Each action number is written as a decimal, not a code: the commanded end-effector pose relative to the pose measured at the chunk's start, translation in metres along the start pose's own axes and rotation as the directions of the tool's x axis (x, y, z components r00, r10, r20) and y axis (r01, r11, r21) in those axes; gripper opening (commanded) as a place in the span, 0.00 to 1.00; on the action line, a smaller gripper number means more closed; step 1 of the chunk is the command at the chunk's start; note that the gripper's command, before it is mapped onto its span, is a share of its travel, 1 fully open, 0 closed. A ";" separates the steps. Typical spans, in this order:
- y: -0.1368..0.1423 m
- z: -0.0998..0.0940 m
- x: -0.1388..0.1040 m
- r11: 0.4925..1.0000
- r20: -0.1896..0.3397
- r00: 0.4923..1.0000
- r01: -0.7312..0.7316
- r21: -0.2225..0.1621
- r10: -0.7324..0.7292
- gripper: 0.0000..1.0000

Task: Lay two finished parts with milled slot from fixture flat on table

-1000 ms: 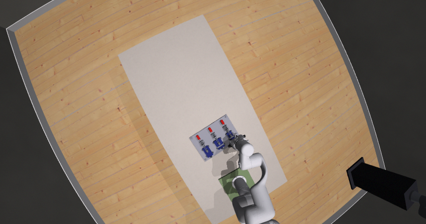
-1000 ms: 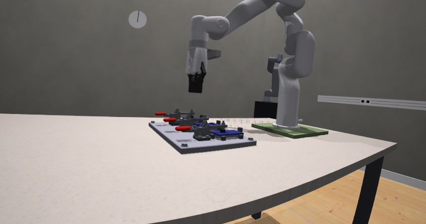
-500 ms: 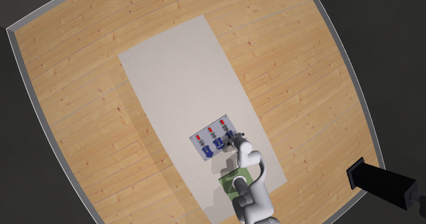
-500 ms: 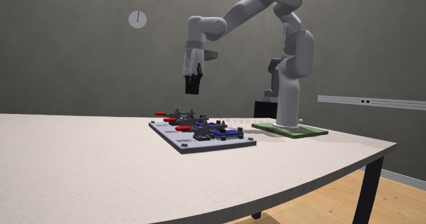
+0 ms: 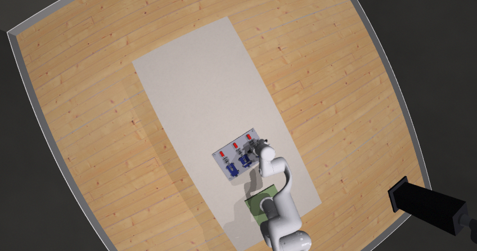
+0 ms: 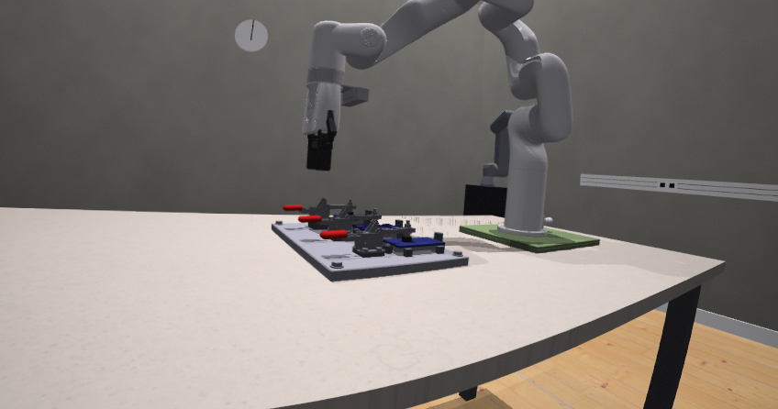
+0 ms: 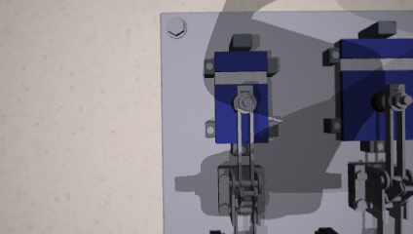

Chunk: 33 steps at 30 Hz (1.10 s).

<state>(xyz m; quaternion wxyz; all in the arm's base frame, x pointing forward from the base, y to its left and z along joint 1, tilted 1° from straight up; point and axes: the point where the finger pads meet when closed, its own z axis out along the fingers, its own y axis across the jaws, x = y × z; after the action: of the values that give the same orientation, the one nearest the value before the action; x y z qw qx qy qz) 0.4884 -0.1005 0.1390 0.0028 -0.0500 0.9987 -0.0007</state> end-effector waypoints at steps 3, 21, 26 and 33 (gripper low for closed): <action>-0.001 -0.001 -0.031 1.000 -0.004 1.000 -0.001 -0.001 0.001 0.48; -0.001 0.001 -0.047 1.000 -0.004 1.000 -0.001 -0.001 0.001 0.48; -0.001 0.010 -0.047 1.000 -0.004 1.000 -0.001 -0.001 0.001 0.48; -0.001 0.032 -0.047 1.000 -0.004 1.000 -0.001 -0.001 0.001 0.48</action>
<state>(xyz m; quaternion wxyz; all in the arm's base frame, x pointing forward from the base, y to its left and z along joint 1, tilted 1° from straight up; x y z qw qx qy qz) 0.5336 -0.0967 0.1174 -0.0015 -0.0496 0.9988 0.0003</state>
